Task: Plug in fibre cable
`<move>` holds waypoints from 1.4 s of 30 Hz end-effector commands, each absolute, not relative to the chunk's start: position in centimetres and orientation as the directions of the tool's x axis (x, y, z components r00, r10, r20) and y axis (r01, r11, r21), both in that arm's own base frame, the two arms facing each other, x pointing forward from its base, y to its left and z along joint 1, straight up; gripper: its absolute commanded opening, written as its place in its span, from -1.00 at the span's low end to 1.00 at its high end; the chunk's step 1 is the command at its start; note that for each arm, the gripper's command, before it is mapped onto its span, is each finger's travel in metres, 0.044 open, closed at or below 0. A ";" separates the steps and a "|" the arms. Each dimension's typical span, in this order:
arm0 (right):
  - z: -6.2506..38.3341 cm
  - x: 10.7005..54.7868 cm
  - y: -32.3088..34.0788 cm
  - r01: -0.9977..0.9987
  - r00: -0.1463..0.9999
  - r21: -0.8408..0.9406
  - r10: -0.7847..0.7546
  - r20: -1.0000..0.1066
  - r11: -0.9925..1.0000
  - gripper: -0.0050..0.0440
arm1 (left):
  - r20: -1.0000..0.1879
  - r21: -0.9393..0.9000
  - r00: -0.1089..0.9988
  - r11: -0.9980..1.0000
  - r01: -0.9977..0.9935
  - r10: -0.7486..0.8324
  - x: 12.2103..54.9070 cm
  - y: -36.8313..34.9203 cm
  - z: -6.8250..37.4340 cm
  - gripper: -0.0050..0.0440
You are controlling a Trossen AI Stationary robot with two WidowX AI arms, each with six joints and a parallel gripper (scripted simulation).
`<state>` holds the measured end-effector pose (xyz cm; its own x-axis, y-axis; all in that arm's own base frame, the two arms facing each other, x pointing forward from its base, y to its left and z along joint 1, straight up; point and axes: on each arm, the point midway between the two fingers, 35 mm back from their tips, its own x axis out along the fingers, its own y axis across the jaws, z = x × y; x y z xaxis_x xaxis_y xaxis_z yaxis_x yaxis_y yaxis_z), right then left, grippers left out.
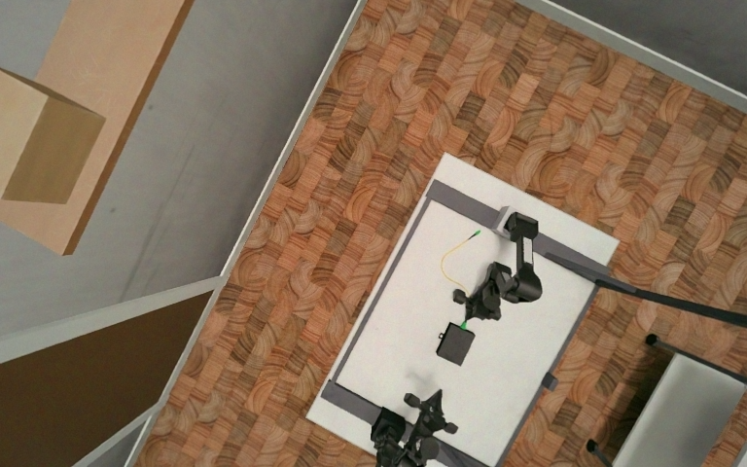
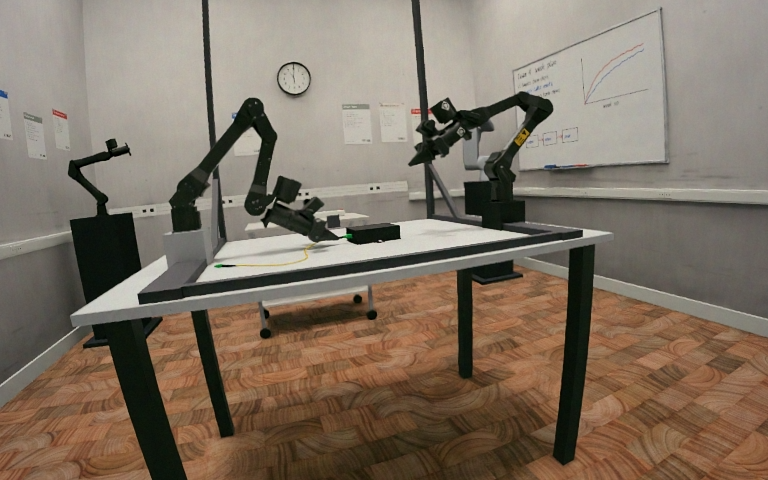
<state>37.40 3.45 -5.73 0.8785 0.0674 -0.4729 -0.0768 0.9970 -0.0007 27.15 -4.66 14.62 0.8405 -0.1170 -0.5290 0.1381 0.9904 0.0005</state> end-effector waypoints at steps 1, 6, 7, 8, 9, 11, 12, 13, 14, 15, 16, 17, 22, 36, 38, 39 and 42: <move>-5.3 37.7 3.5 -0.077 0.885 0.000 0.068 -0.460 0.997 -0.81 | -0.518 -0.001 0.847 0.991 0.137 -0.118 27.2 -4.7 15.1 -1.00; -4.5 38.4 3.5 -0.077 0.892 0.001 0.070 -0.446 0.997 -0.81 | -0.518 -0.001 0.847 0.991 0.137 -0.118 27.2 -4.7 15.1 -1.00; -4.4 38.5 3.5 -0.077 0.892 0.001 0.070 -0.446 0.997 -0.82 | -0.518 -0.001 0.847 0.991 0.137 -0.118 27.2 -4.7 15.1 -1.00; -4.3 38.6 3.5 -0.077 0.892 0.001 0.070 -0.446 0.997 -0.85 | -0.518 -0.001 0.847 0.991 0.137 -0.118 27.2 -4.7 15.1 -1.00; -4.2 38.7 3.5 -0.077 0.893 0.001 0.070 -0.446 0.997 -0.88 | -0.518 -0.001 0.847 0.991 0.137 -0.118 27.2 -4.7 15.1 -1.00; -3.9 39.0 3.5 -0.078 0.893 0.001 0.070 -0.445 0.997 -0.94 | -0.518 -0.001 0.847 0.991 0.137 -0.118 27.2 -4.7 15.1 -1.00; -3.7 39.2 3.5 -0.078 0.893 0.001 0.070 -0.445 0.997 -0.97 | -0.518 -0.001 0.847 0.991 0.137 -0.118 27.2 -4.7 15.1 -1.00; -3.5 39.3 3.5 -0.078 0.893 0.001 0.070 -0.445 0.997 -1.00 | -0.518 -0.001 0.847 0.991 0.137 -0.118 27.2 -4.7 15.1 -1.00; -3.5 39.3 3.5 -0.078 0.893 0.001 0.070 -0.445 0.997 -1.00 | -0.518 -0.001 0.847 0.991 0.137 -0.118 27.2 -4.7 15.1 -1.00; -3.5 39.3 3.5 -0.078 0.893 0.001 0.070 -0.445 0.997 -1.00 | -0.518 -0.001 0.847 0.991 0.137 -0.118 27.2 -4.7 15.1 -1.00; -3.4 39.5 3.5 -0.077 0.893 0.001 0.069 -0.445 0.997 -1.00 | -0.518 -0.001 0.847 0.991 0.137 -0.118 27.2 -4.7 15.1 -1.00; -3.2 39.7 3.6 -0.077 0.893 0.000 0.069 -0.445 0.997 -1.00 | -0.518 -0.001 0.847 0.991 0.137 -0.118 27.2 -4.7 15.1 -1.00; -2.0 40.6 3.6 -0.077 0.894 0.000 0.068 -0.443 0.997 -1.00 | -0.518 -0.001 0.847 0.991 0.137 -0.118 27.2 -4.7 15.1 -1.00; -0.1 42.1 3.6 -0.075 0.895 -0.001 0.067 -0.440 0.997 -1.00 | -0.518 -0.001 0.847 0.991 0.137 -0.118 27.2 -4.7 15.1 -1.00; -0.1 42.1 3.6 -0.075 0.895 -0.001 0.067 -0.440 0.997 -1.00 | -0.518 -0.001 0.847 0.991 0.137 -0.118 27.2 -4.7 15.1 -1.00; 0.0 42.2 3.6 -0.075 0.896 -0.001 0.067 -0.440 0.997 -1.00 | -0.518 -0.001 0.847 0.991 0.137 -0.118 27.2 -4.7 15.1 -1.00; -0.8 42.1 3.6 -0.075 0.891 -0.002 0.066 -0.449 0.997 -1.00 | -0.518 -0.001 0.847 0.991 0.137 -0.118 27.2 -4.7 15.1 -1.00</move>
